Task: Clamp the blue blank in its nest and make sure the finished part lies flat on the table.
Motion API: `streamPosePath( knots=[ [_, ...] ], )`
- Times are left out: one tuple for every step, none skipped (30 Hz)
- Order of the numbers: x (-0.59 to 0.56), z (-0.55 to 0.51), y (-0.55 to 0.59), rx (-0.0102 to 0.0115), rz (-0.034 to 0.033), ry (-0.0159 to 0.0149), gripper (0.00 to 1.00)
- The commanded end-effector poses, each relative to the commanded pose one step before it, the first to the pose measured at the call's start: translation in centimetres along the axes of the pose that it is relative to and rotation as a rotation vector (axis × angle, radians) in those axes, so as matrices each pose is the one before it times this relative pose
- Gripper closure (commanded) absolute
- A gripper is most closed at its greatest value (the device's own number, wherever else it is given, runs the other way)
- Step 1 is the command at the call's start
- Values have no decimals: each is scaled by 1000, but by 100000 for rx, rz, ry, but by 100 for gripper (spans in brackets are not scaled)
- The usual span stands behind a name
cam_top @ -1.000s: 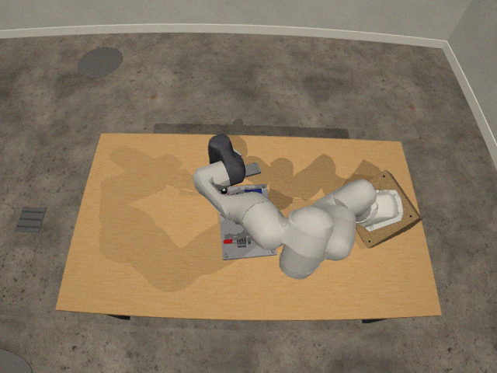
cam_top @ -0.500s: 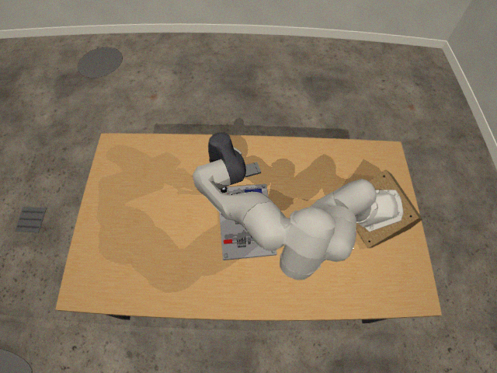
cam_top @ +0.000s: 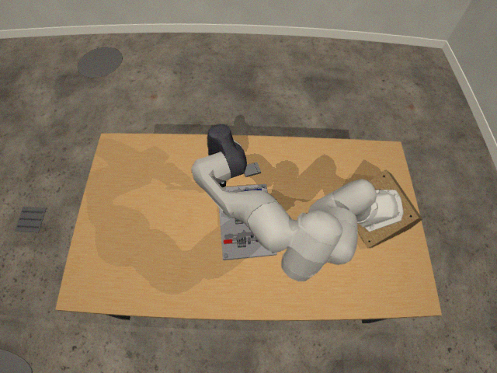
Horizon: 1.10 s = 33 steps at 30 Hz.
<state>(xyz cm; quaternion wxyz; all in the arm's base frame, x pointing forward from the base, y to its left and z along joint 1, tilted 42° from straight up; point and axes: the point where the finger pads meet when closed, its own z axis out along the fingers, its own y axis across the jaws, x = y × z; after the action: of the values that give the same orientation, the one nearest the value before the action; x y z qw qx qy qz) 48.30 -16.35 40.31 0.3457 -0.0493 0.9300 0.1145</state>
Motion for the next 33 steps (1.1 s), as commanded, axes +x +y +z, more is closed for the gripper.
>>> streamPosePath(
  knots=[
    [400, -553, 442, -1477, 760, 1360, 100],
    [0, 0, 0, 0, 0, 0, 100],
    [0, -202, 0, 0, 0, 0, 100],
    [0, -169, 0, 0, 0, 0, 100],
    [0, -137, 0, 0, 0, 0, 100],
    [0, -105, 0, 0, 0, 0, 100],
    [0, -75, 0, 0, 0, 0, 100],
    [0, -48, 0, 0, 0, 0, 100],
    [0, -26, 0, 0, 0, 0, 100],
    [0, -10, 0, 0, 0, 0, 100],
    [0, -2, 0, 0, 0, 0, 100],
    [0, 0, 0, 0, 0, 0, 0],
    [0, 0, 0, 0, 0, 0, 0],
    [0, 0, 0, 0, 0, 0, 0],
    [0, 0, 0, 0, 0, 0, 0],
    [0, 0, 0, 0, 0, 0, 0],
    [0, 0, 0, 0, 0, 0, 0],
    [0, 0, 0, 0, 0, 0, 0],
    [0, 0, 0, 0, 0, 0, 0],
    [0, 0, 0, 0, 0, 0, 0],
    [0, 0, 0, 0, 0, 0, 0],
    [0, 0, 0, 0, 0, 0, 0],
    [0, 0, 0, 0, 0, 0, 0],
    [0, 0, 0, 0, 0, 0, 0],
    [0, 0, 0, 0, 0, 0, 0],
    [0, 0, 0, 0, 0, 0, 0],
    [0, 0, 0, 0, 0, 0, 0],
    [0, 0, 0, 0, 0, 0, 0],
    [0, 0, 0, 0, 0, 0, 0],
    [0, 0, 0, 0, 0, 0, 0],
    [0, 0, 0, 0, 0, 0, 0],
    [0, 0, 0, 0, 0, 0, 0],
    [0, 0, 0, 0, 0, 0, 0]
  ],
)
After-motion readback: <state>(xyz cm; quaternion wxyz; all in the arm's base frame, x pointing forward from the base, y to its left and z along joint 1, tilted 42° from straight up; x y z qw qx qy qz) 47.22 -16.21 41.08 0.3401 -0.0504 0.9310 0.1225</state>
